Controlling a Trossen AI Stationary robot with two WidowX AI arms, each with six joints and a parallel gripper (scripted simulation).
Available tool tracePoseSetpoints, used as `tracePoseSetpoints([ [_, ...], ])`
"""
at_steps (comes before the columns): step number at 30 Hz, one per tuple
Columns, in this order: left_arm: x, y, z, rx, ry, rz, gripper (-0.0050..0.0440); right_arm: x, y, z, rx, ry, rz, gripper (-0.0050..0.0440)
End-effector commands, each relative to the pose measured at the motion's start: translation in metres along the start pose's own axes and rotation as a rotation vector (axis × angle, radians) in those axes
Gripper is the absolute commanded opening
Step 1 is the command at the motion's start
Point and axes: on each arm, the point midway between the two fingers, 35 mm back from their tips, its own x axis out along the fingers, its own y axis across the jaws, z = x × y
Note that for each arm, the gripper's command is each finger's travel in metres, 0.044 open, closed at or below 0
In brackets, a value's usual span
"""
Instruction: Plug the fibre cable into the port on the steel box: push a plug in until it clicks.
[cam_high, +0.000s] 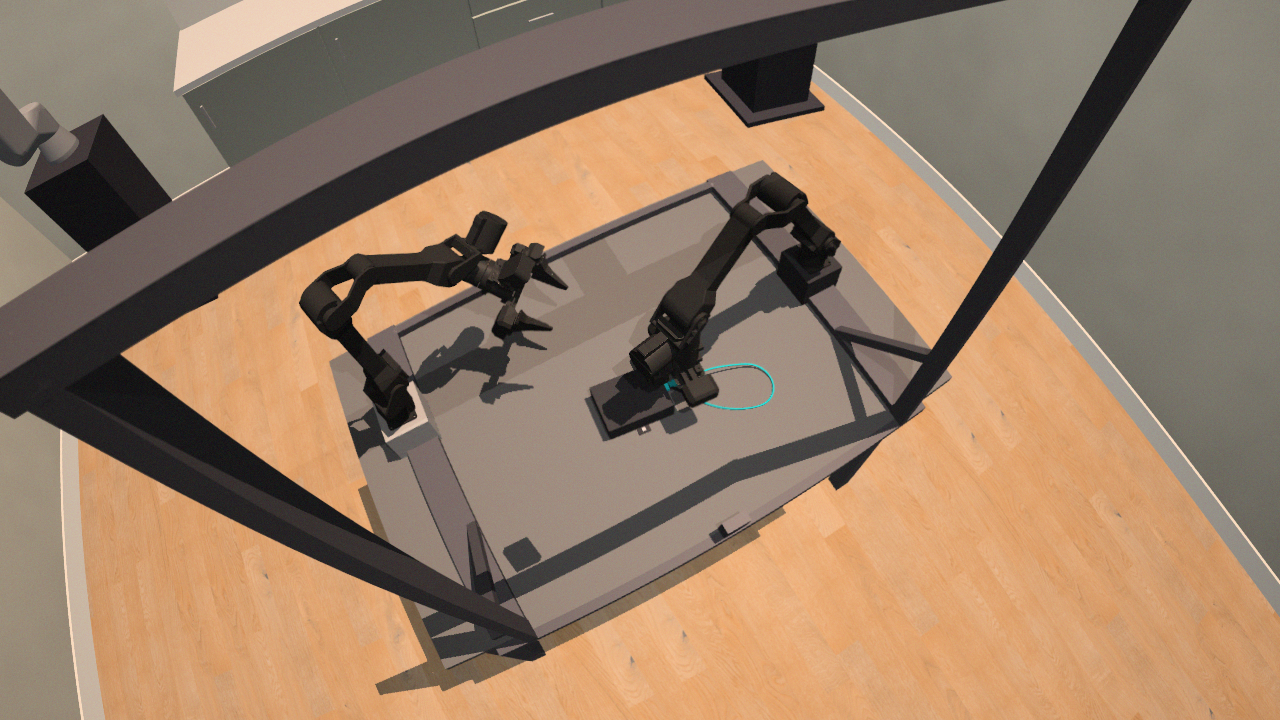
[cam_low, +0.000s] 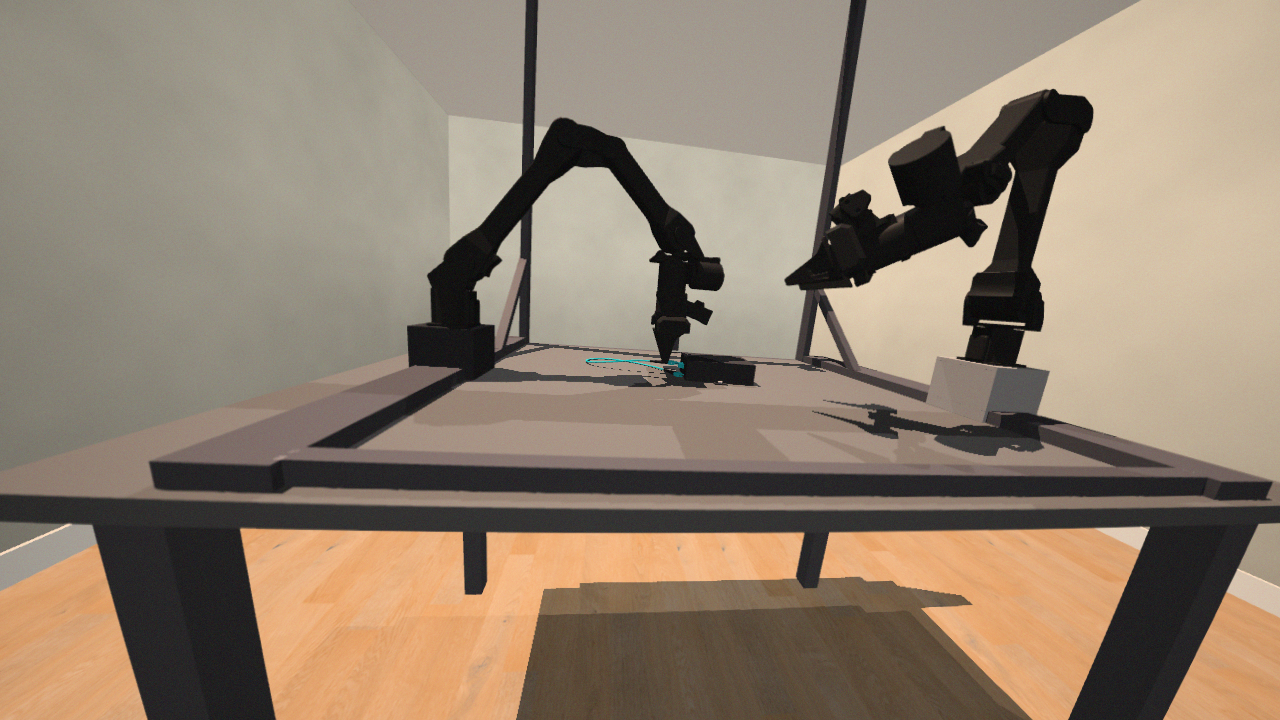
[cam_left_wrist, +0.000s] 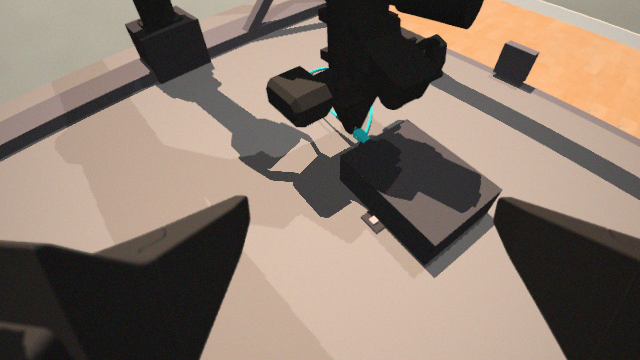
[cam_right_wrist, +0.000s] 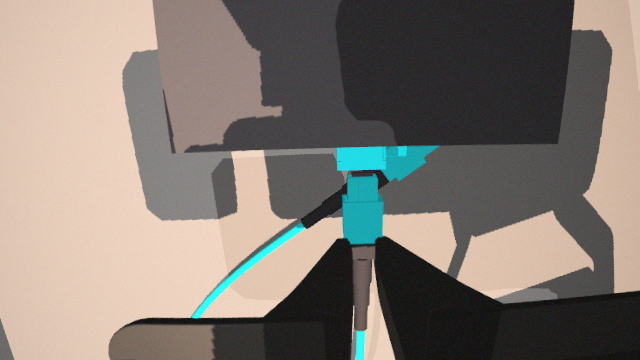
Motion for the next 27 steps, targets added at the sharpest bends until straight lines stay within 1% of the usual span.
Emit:
tracePoseSetpoints([
  [1, -0.003, 0.002, 0.007, 0.017, -0.010, 0.009, 0.0440, -0.008, 0.002, 0.004, 0.000, -0.023, 0.008, 0.0000],
  [5, -0.003, 0.002, 0.007, 0.017, -0.010, 0.009, 0.0440, -0.005, 0.003, 0.006, 0.001, -0.017, 0.006, 0.0000],
  [24, -0.003, 0.002, 0.007, 0.017, -0.010, 0.009, 0.0440, -0.005, 0.001, 0.013, 0.000, -0.017, 0.007, 0.0000],
  [25, -0.003, 0.002, 0.007, 0.017, -0.010, 0.009, 0.0440, -0.007, 0.002, 0.015, 0.001, -0.024, 0.008, 0.0000],
  [27, -0.003, 0.002, 0.007, 0.017, -0.010, 0.009, 0.0440, -0.005, 0.001, 0.015, 0.001, -0.018, 0.007, 0.0000],
])
